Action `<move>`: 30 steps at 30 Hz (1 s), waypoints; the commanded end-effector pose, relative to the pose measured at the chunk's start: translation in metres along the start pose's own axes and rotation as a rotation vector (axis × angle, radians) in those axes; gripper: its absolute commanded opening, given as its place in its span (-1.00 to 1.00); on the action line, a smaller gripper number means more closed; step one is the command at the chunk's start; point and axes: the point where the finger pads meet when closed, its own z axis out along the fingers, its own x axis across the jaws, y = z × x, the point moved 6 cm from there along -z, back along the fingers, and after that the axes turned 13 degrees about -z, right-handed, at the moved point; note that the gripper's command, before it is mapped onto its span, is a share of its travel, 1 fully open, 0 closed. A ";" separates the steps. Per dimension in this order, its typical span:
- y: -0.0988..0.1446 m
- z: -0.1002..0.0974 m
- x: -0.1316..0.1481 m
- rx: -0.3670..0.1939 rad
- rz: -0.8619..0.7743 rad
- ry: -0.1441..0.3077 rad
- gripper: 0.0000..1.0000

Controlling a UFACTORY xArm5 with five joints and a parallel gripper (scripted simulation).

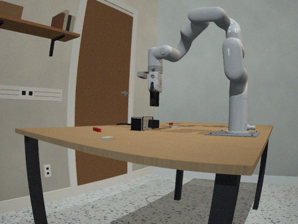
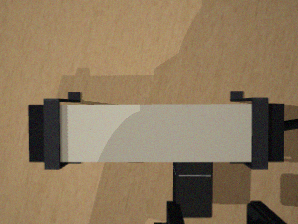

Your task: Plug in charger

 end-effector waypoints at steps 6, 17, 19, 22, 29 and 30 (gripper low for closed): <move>-0.001 -0.014 0.000 0.003 0.000 0.001 -0.13; -0.001 -0.016 0.000 0.003 0.000 0.001 -0.13; -0.001 -0.016 0.000 0.003 0.000 0.001 -0.13; -0.001 -0.016 0.000 0.003 0.000 0.001 -0.13; -0.001 -0.016 0.000 0.003 0.000 0.001 -0.13; -0.001 -0.016 0.000 0.003 0.000 0.001 -0.13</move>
